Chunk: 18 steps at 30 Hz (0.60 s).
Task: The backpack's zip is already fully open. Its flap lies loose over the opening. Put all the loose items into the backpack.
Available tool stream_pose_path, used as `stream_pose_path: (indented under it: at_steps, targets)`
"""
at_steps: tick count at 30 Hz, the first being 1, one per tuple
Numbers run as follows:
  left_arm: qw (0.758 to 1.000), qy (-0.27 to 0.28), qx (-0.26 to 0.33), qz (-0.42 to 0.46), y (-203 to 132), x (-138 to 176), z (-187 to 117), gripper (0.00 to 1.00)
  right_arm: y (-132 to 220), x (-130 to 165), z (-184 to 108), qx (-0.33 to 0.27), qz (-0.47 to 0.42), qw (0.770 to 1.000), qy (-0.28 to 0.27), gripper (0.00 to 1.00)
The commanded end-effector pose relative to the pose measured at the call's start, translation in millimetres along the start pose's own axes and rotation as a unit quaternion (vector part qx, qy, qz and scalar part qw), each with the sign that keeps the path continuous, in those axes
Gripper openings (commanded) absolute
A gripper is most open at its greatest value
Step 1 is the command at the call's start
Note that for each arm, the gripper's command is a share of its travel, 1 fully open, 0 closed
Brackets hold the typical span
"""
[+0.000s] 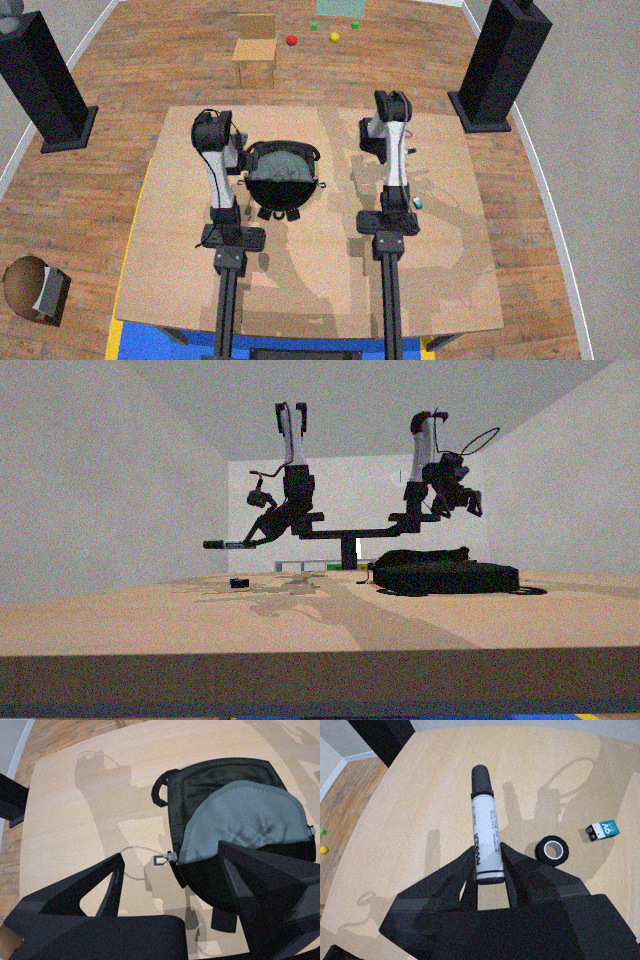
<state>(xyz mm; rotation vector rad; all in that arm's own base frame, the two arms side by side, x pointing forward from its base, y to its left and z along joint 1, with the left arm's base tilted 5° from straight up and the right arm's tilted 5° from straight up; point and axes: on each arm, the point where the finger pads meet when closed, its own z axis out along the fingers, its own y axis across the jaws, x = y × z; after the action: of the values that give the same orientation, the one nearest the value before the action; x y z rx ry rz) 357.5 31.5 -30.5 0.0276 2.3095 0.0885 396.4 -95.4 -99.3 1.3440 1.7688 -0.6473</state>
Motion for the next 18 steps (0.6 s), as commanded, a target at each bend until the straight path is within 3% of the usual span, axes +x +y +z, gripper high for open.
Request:
stream_pose_path:
  at_steps: [1,4,14,18]
  targets:
    - [1.0,-0.013,0.004,0.003,-0.3,-8.1,-2.3,0.9,2.9,-19.0,-17.4,-0.001,0.002,1.0,-0.002,0.15]
    - [1.0,-0.013,0.004,0.003,-0.3,-8.1,-2.3,0.9,6.4,-24.7,-19.0,-0.003,0.009,1.0,-0.003,0.15]
    - [1.0,-0.013,0.004,0.003,-0.3,-8.1,-2.3,0.9,7.6,22.9,-74.9,-0.166,-0.117,0.979,0.002,0.15]
    - [1.0,-0.013,0.004,0.003,-0.3,-8.1,-2.3,0.9,8.0,31.3,-86.2,-0.198,-0.14,0.97,0.002,0.15]
